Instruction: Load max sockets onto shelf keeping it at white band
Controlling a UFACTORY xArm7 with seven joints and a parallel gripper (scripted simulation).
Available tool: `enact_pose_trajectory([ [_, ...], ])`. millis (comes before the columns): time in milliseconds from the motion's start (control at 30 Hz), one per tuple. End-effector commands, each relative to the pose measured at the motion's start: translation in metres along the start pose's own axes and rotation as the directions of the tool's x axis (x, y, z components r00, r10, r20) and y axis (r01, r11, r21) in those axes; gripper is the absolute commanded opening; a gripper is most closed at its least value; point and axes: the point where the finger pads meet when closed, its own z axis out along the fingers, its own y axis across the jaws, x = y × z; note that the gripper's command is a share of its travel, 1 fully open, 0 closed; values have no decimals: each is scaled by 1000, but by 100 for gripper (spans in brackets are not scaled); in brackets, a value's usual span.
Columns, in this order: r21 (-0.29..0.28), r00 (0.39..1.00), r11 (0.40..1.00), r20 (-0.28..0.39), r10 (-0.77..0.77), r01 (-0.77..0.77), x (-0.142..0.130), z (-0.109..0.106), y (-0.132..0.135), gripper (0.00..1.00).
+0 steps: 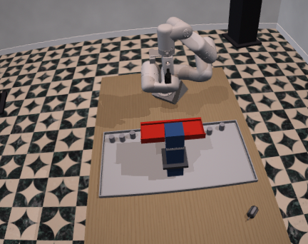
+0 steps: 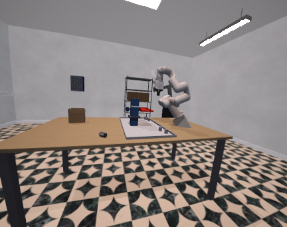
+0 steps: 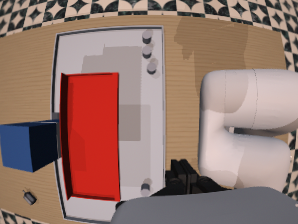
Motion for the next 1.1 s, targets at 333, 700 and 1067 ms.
enact_pose_trajectory([
  [333, 2, 1000, 1000, -1, -1, 1, 0, -1, 0, 0],
  [700, 2, 1000, 1000, -1, -1, 1, 0, -1, 0, 100],
  [1067, -17, 996, 997, 58, 70, -69, 13, -10, 11, 100],
])
